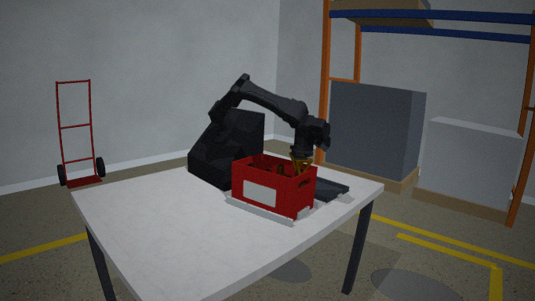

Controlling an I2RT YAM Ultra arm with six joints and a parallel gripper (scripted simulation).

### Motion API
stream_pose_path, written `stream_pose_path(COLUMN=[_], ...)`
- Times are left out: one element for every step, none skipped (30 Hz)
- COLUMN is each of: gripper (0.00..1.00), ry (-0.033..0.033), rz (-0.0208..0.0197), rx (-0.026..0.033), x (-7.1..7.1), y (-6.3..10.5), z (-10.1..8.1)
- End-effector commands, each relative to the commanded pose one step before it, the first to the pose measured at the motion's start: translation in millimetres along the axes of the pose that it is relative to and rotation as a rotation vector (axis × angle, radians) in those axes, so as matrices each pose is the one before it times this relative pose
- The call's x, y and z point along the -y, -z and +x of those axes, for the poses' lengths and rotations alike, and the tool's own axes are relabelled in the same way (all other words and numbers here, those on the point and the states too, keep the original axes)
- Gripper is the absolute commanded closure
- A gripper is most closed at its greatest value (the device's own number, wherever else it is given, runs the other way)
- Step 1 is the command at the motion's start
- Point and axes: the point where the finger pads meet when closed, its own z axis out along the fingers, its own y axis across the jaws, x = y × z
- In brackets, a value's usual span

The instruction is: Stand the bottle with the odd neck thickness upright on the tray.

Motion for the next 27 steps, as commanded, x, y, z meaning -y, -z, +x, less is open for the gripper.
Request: stream_pose_path(gripper=[0.39,0.39,0.39,0.39,0.39,0.39,0.39,0.39,0.39,0.39,0.39,0.39,0.39,0.39,0.39,0.39,0.39,0.39,0.39,0.39,0.39,0.39,0.39,0.39,0.39,0.39,0.39], ry=[0.02387,0.0,0.0,0.0,0.0,0.0,0.0,0.0,0.0,0.0,0.0,0.0,0.0053,0.00004,0.0,0.0,0.0,0.0,0.0,0.0,0.0,0.0,0.0,0.0,0.0,0.0,0.0], rz=[0.00686,0.0,0.0,0.0,0.0,0.0,0.0,0.0,0.0,0.0,0.0,0.0,-0.00418,-0.00003,0.0,0.0,0.0,0.0,0.0,0.0,0.0,0.0,0.0,0.0,0.0,0.0,0.0], rx=[0.00902,0.0,0.0,0.0,0.0,0.0,0.0,0.0,0.0,0.0,0.0,0.0,-0.00379,-0.00003,0.0,0.0,0.0,0.0,0.0,0.0,0.0,0.0,0.0,0.0,0.0,0.0,0.0], x=[-7.97,0.0,0.0,0.0,0.0,0.0,0.0,0.0,0.0,0.0,0.0,0.0,-1.16,-0.01,0.0,0.0,0.0,0.0,0.0,0.0,0.0,0.0,0.0,0.0,0.0,0.0,0.0], y=[1.81,0.0,0.0,0.0,0.0,0.0,0.0,0.0,0.0,0.0,0.0,0.0,0.0,0.0,0.0,0.0,0.0,0.0,0.0,0.0,0.0,0.0,0.0,0.0,0.0,0.0,0.0], z=[-10.61,0.0,0.0,0.0,0.0,0.0,0.0,0.0,0.0,0.0,0.0,0.0,1.06,0.01,0.0,0.0,0.0,0.0,0.0,0.0,0.0,0.0,0.0,0.0,0.0,0.0,0.0])
